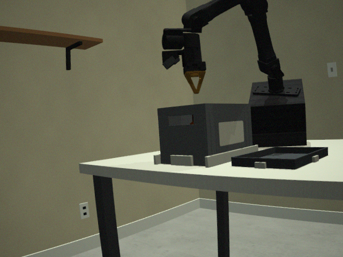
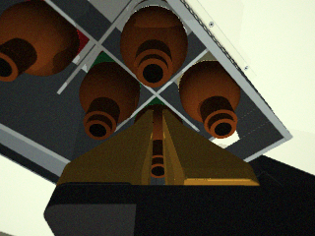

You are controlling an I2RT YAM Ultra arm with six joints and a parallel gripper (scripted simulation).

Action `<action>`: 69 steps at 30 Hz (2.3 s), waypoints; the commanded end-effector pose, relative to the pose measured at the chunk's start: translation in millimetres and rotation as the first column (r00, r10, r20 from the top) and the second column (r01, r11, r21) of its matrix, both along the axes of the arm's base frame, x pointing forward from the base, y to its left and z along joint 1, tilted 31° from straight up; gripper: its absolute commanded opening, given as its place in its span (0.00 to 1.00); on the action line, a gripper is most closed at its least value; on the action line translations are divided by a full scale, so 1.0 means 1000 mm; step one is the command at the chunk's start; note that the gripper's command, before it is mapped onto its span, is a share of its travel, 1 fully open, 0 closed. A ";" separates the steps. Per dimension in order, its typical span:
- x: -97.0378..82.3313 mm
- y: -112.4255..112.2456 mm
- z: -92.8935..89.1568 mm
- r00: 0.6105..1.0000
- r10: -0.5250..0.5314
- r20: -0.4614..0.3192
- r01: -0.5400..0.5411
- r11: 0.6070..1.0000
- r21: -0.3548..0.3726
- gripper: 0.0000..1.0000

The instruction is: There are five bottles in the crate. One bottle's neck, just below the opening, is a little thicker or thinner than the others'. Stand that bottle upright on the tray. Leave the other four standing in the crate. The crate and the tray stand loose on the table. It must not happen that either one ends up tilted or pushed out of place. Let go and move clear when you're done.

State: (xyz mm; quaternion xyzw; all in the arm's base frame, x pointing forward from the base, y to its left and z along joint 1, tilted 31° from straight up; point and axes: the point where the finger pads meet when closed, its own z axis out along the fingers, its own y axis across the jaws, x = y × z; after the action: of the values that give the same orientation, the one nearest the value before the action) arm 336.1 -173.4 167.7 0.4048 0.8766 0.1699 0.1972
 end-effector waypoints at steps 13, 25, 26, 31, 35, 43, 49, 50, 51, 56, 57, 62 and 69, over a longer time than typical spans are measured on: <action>0.002 -0.010 0.021 0.999 -0.017 0.047 0.018 0.999 -0.037 0.61; 0.002 -0.010 0.021 0.999 -0.017 0.047 0.018 0.999 -0.037 0.61; 0.002 -0.010 0.021 0.999 -0.017 0.047 0.018 0.999 -0.037 0.61; 0.002 -0.010 0.021 0.999 -0.017 0.047 0.018 0.999 -0.037 0.61; 0.002 -0.010 0.021 0.999 -0.017 0.047 0.018 0.999 -0.037 0.61; 0.005 -0.012 0.020 0.998 -0.019 0.054 0.021 0.999 -0.043 0.61; 0.009 -0.009 0.012 0.999 -0.012 0.042 0.014 0.999 -0.035 0.61; 0.010 -0.008 0.010 0.999 -0.009 0.039 0.010 0.999 -0.033 0.61; 0.010 -0.007 0.007 0.999 -0.007 0.032 0.008 1.000 -0.029 0.61; 0.003 -0.007 -0.010 1.000 -0.025 -0.003 0.025 1.000 -0.003 0.61; 0.004 -0.005 -0.011 1.000 -0.020 -0.003 0.020 1.000 -0.003 0.61; 0.009 0.000 -0.015 1.000 -0.010 -0.001 0.010 1.000 -0.004 0.61; 0.013 0.002 -0.024 1.000 -0.009 -0.003 0.009 1.000 -0.003 0.61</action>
State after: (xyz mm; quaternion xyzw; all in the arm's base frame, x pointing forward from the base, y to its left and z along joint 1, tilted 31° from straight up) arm 345.9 -167.2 153.7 0.4019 0.8776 0.1719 0.1968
